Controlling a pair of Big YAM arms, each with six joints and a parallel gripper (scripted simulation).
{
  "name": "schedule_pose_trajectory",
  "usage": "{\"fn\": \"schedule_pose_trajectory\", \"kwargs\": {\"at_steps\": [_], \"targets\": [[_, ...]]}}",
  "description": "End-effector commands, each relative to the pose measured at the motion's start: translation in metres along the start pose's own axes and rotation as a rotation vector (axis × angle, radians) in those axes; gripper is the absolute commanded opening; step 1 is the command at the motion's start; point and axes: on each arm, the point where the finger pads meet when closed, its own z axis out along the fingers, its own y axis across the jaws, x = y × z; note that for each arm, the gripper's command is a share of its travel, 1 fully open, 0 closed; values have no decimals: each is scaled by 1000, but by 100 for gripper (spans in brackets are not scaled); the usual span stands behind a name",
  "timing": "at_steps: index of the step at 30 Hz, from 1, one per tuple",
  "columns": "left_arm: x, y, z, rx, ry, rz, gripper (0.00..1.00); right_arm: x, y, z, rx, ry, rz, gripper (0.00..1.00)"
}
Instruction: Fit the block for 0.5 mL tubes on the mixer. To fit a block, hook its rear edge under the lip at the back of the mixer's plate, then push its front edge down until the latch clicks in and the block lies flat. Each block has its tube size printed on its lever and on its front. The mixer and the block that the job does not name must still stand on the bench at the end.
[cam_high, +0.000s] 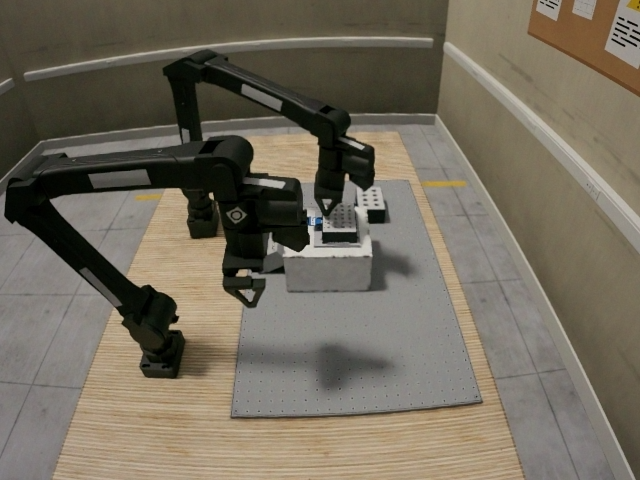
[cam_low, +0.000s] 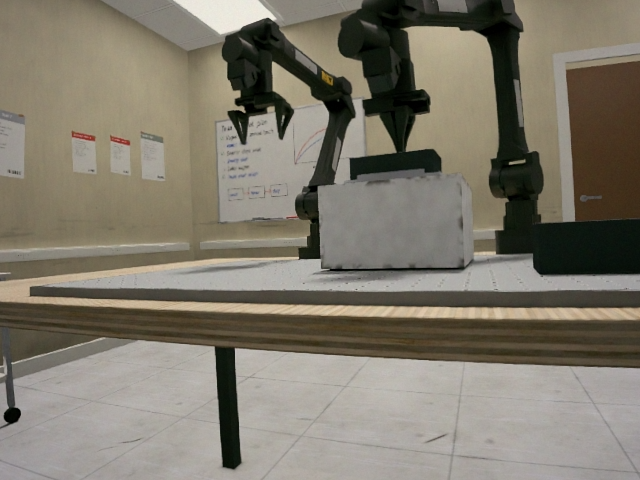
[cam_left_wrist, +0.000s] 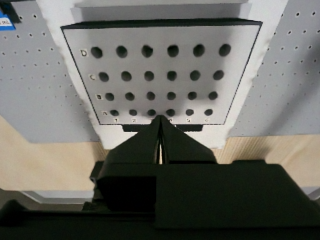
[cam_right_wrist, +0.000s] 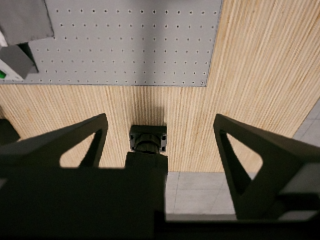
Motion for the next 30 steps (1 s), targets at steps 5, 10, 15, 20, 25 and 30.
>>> {"fn": "schedule_pose_trajectory", "kwargs": {"at_steps": [5,10,15,20,25,30], "targets": [[-3,-7,-30,15,-34,8,0,-16,-1,-27,9,-85,11,100],[-9,-7,-53,27,-61,18,0,-16,-1,-29,9,-87,11,100],[-16,-2,-61,26,-58,1,0,-12,-1,-22,7,-70,11,100],[-15,-1,-58,17,-39,0,0,-10,0,-17,5,-58,11,100],[-16,-4,-71,21,-49,5,0,-6,0,-9,2,-37,11,100],[-15,-6,-79,33,-77,10,0,-3,1,-5,1,-26,11,100]]}}
